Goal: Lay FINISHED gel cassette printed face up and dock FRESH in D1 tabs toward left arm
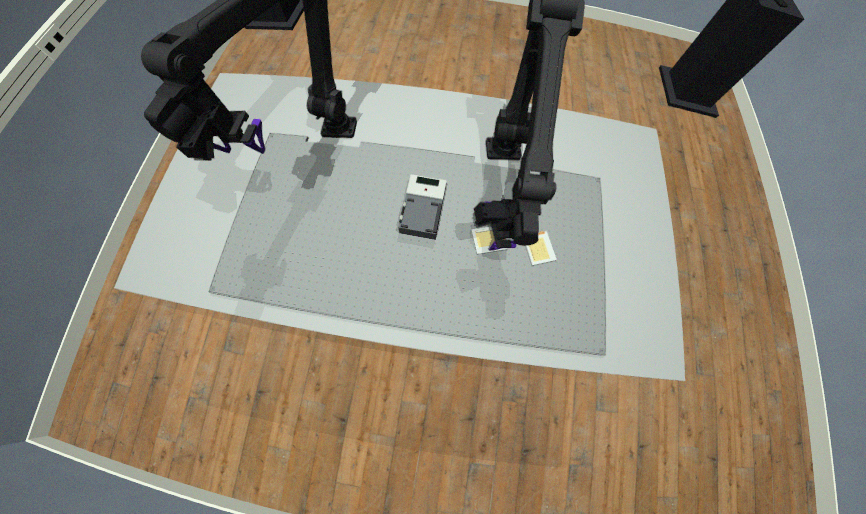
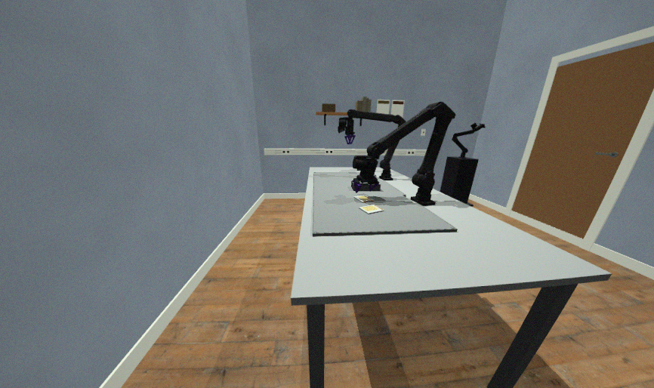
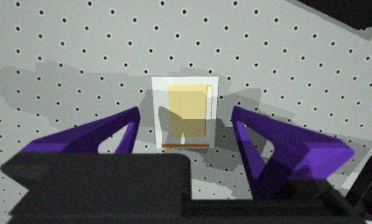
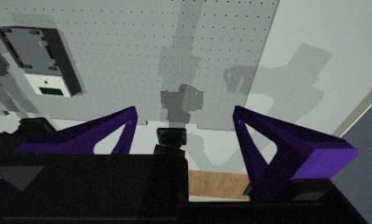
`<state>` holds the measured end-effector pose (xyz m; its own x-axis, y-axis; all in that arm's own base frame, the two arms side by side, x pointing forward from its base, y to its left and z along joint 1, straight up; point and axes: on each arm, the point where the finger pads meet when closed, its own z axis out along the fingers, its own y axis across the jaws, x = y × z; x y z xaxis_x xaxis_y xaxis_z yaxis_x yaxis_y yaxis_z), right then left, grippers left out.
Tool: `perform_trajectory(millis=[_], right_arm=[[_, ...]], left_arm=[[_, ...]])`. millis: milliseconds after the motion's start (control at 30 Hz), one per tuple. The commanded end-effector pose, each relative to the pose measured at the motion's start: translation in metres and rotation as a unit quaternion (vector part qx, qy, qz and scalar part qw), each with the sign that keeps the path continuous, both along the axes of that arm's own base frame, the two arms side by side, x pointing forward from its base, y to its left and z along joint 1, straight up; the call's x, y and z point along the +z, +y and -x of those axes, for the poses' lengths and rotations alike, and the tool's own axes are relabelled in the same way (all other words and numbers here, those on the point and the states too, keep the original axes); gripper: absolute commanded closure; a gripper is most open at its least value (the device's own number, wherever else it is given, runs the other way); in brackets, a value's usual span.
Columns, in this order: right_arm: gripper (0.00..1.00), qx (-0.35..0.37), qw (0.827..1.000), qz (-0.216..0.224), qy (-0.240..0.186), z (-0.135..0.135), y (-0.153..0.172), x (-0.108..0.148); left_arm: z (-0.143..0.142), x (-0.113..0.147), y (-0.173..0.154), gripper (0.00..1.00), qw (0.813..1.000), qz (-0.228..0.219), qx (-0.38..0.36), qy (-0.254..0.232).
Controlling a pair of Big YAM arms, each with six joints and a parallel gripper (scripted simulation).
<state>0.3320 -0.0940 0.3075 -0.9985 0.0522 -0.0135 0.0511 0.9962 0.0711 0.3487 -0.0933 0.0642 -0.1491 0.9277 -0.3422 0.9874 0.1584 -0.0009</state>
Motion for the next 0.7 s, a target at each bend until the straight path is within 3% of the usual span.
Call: perform_trajectory(millis=[0, 667], right_arm=[[0.0, -0.01, 1.0, 0.001, -0.006, -0.0094, -0.0067, 0.0198], [0.0, -0.01, 1.0, 0.001, -0.006, -0.0094, -0.0067, 0.0198]], left_arm=[[-0.0039, -0.0008, -0.001, 0.02, 1.0, 0.0, 0.003, -0.005], [-0.004, -0.0088, -0.0013, 0.02, 1.0, 0.0, 0.002, -0.005]])
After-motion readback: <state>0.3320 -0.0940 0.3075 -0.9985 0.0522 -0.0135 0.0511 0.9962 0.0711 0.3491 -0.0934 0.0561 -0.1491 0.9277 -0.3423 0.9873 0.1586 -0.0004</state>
